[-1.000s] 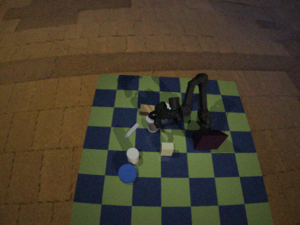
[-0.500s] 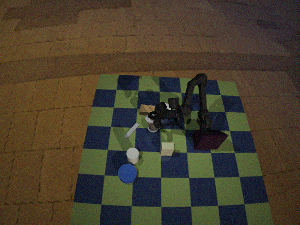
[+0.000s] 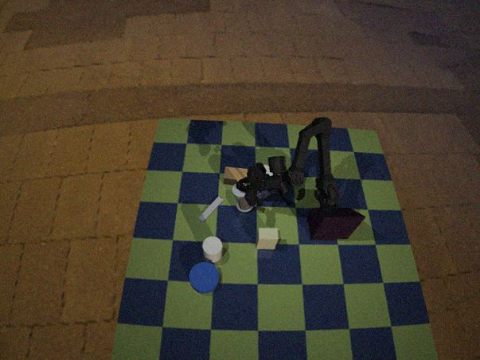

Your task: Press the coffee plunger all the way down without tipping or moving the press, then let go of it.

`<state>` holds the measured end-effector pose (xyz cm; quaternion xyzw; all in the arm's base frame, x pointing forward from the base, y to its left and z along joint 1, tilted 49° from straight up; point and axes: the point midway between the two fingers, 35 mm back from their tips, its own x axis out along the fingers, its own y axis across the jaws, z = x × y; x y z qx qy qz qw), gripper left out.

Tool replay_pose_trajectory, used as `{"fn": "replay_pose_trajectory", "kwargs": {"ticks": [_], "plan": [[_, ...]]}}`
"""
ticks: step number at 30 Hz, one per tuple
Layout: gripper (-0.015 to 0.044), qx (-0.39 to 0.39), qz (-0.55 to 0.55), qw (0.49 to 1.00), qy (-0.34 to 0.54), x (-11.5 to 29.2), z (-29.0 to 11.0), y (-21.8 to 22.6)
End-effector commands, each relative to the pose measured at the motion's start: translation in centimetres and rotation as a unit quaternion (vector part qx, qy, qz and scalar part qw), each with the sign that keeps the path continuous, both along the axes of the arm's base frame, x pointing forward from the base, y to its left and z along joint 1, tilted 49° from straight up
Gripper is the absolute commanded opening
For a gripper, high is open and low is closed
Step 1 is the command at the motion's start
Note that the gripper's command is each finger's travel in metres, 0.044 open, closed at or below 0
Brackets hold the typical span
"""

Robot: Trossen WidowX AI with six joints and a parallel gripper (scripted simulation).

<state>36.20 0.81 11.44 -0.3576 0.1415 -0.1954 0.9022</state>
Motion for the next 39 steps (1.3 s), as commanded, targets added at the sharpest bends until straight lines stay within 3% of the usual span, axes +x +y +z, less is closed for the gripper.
{"fn": "replay_pose_trajectory", "kwargs": {"ticks": [1,10,22,39], "plan": [[0.0124,-0.004,-0.005,1.000,0.006,0.0,-0.3,-0.3],[0.0124,0.000,0.000,1.000,0.000,0.0,0.0,0.0],[0.0439,0.000,0.000,1.000,0.000,0.0,0.0,0.0],[0.0440,-0.003,-0.003,1.000,0.010,-4.2,5.0,5.4]]}}
